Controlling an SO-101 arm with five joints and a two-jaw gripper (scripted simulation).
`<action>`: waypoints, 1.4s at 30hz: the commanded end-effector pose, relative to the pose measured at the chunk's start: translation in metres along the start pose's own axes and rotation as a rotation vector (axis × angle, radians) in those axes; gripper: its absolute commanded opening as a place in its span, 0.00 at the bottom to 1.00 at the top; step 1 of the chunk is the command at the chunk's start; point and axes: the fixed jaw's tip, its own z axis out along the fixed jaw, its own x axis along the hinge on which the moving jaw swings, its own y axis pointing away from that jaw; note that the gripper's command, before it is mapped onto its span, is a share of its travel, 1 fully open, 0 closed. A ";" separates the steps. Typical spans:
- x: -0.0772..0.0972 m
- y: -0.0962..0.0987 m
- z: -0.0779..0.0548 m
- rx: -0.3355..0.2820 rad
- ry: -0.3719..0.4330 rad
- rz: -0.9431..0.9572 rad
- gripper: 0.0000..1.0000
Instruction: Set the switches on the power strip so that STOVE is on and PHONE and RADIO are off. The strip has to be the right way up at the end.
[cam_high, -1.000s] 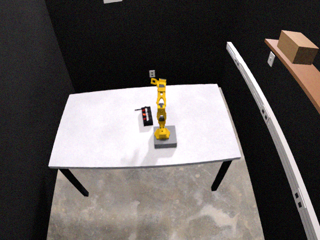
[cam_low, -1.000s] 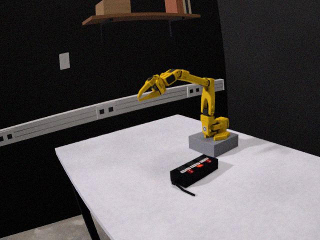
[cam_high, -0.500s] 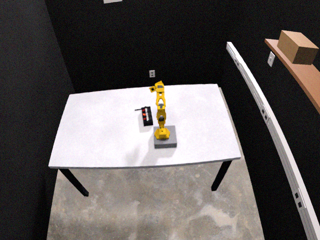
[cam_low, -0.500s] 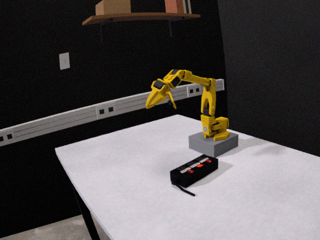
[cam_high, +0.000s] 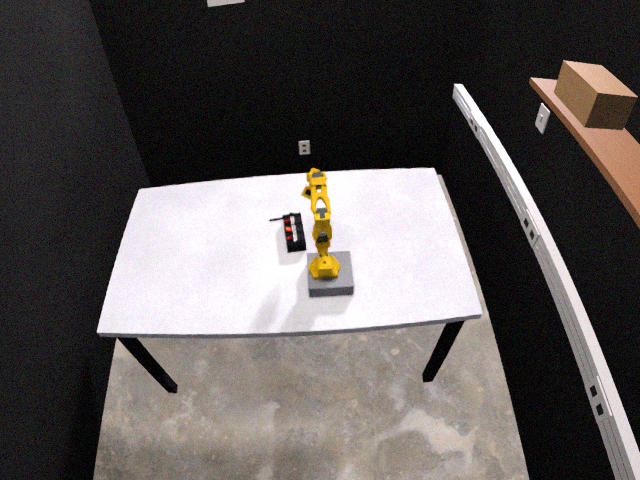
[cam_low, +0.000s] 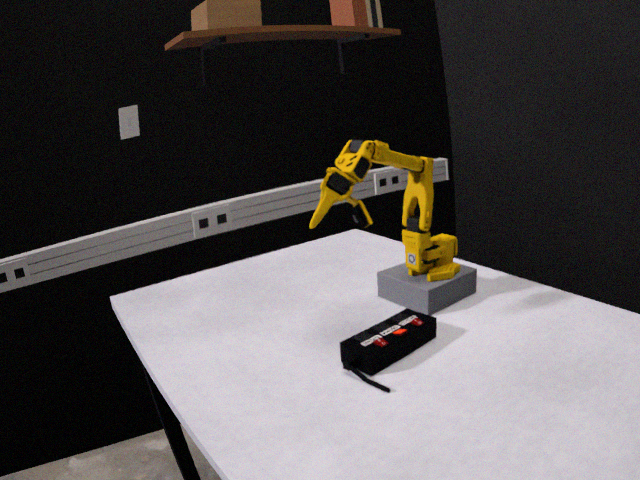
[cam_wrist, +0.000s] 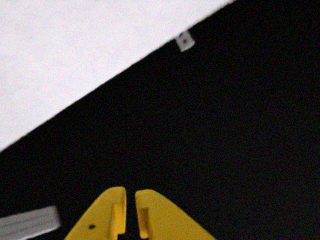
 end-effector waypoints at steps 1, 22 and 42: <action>-0.013 0.001 -0.002 -0.012 -0.065 -0.201 0.00; -0.054 0.007 -0.009 0.030 -0.319 -0.994 0.00; -0.080 0.011 -0.018 0.147 -0.478 -1.478 0.00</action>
